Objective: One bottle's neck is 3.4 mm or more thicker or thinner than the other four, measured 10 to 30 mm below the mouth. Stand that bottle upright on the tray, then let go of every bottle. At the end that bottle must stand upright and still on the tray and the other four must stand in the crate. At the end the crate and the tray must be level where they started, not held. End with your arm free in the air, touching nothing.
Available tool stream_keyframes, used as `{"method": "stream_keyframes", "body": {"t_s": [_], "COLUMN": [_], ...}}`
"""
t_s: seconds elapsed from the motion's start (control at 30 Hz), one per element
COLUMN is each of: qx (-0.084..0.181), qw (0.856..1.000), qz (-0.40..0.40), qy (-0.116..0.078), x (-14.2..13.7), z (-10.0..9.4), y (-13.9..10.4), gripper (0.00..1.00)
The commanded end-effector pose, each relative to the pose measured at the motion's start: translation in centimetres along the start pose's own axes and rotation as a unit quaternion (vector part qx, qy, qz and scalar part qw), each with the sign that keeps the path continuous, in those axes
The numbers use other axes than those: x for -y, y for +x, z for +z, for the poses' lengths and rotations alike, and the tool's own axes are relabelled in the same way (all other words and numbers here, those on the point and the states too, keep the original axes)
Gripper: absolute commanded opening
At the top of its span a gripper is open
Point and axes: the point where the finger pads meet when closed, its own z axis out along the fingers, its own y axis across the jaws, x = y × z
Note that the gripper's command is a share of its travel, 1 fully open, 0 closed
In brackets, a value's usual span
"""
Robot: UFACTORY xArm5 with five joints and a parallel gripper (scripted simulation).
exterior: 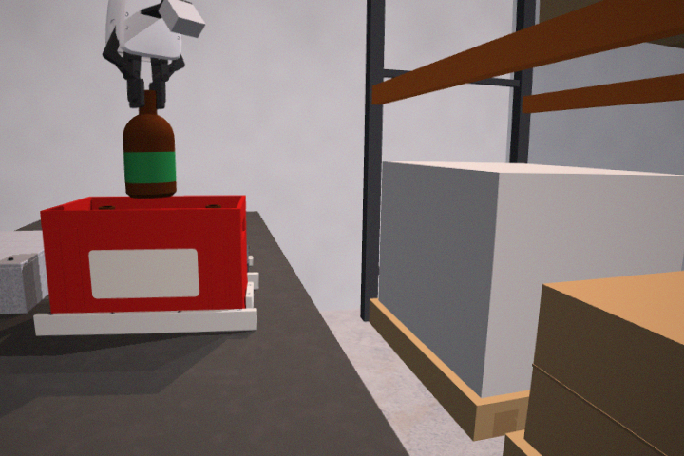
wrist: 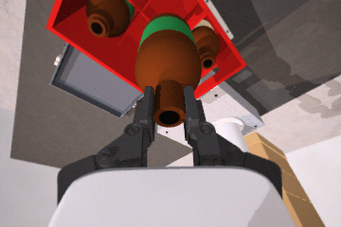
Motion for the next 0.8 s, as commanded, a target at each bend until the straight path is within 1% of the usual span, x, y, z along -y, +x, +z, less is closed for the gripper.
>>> {"method": "stream_keyframes", "body": {"t_s": [0.0, 0.77], "qx": [-0.002, -0.001], "qw": [1.000, 1.000], "qz": [0.000, 0.000], "qy": [0.001, 0.001], "x": [0.4, 2.4], "z": [-0.2, -0.1], "y": [-0.3, -2.1], "gripper": [0.00, 0.00]}}
